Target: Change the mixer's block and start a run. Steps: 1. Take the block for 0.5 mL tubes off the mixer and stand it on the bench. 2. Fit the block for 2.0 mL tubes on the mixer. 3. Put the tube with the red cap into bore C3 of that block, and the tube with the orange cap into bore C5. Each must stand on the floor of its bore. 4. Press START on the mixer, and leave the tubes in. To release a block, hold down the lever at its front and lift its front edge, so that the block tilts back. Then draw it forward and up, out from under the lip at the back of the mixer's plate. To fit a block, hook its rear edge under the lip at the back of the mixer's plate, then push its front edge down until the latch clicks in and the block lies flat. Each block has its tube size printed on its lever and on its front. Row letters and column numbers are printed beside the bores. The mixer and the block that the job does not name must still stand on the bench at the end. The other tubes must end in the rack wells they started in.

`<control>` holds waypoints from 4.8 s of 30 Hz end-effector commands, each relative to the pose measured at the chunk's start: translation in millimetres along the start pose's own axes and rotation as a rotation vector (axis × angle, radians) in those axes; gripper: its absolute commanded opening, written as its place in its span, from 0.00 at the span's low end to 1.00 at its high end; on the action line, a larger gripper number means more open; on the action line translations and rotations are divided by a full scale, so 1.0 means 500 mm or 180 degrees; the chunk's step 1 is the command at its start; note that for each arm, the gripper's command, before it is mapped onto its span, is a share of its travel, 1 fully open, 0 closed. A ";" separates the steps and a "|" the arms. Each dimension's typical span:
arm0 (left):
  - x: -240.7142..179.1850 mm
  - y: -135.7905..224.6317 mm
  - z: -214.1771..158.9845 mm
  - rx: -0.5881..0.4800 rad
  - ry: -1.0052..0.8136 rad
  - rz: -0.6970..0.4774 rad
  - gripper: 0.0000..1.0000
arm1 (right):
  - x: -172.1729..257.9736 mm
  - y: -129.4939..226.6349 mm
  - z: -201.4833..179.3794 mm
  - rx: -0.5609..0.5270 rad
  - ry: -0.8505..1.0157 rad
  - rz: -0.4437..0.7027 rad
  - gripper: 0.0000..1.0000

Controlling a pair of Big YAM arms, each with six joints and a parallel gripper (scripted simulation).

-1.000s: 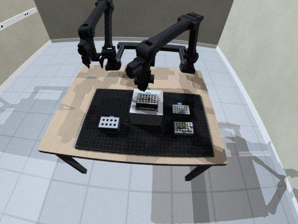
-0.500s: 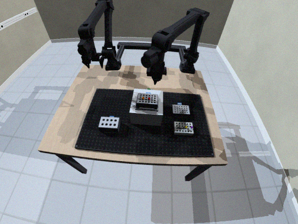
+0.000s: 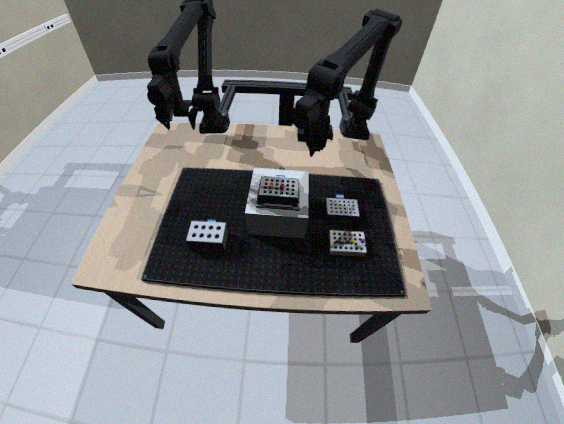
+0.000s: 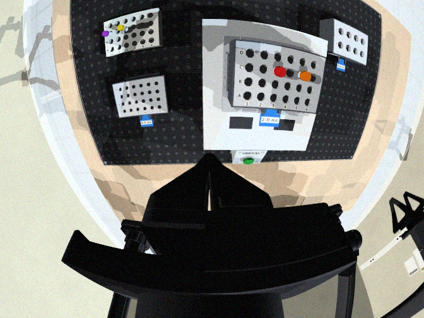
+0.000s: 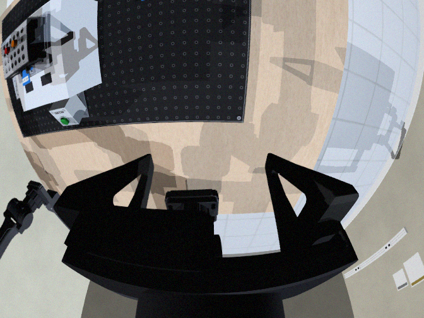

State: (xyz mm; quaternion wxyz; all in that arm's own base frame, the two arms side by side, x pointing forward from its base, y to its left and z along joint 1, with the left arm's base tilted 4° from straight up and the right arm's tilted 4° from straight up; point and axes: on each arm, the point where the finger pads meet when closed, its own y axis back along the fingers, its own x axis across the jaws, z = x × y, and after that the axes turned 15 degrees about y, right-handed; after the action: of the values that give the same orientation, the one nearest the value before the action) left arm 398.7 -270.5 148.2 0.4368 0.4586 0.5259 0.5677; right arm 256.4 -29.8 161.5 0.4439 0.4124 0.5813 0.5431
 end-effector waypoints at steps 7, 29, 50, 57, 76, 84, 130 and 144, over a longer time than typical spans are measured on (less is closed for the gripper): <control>0.060 0.003 -0.006 -0.0021 -0.0018 -0.0033 0.00 | -0.009 0.036 0.034 -0.0180 0.0016 -0.0066 1.00; 0.277 0.009 -0.060 -0.0028 0.0002 0.0009 0.00 | -0.016 0.061 0.052 -0.0275 0.0013 -0.0098 1.00; 0.455 0.034 -0.100 -0.0124 -0.0002 -0.0056 0.00 | -0.006 0.029 0.030 -0.0154 0.0026 -0.0056 1.00; 0.491 0.011 -0.119 -0.0024 -0.0024 -0.0016 0.00 | -0.001 0.014 0.018 -0.0094 0.0031 -0.0035 1.00; 0.564 0.001 -0.178 -0.0126 -0.0358 0.0081 0.00 | -0.009 0.039 0.039 -0.0194 0.0027 -0.0068 1.00; 0.481 0.025 -0.191 -0.0408 -0.0733 0.0143 0.00 | -0.013 0.053 0.048 -0.0245 0.0025 -0.0085 1.00; 0.045 0.031 -0.356 -0.1144 -0.3251 0.0511 0.00 | 0.001 0.010 0.018 -0.0078 0.0045 -0.0026 1.00; -0.062 0.036 -0.399 -0.1396 -0.3935 0.0629 0.00 | -0.010 0.045 0.044 -0.0212 0.0037 -0.0072 1.00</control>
State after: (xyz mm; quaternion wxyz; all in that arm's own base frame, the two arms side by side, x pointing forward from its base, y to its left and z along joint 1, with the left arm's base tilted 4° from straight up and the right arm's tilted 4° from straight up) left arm 204.7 -305.3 144.7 0.6652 0.6606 0.0325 0.3466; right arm 255.9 -29.8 160.6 0.4434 0.4129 0.5817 0.5428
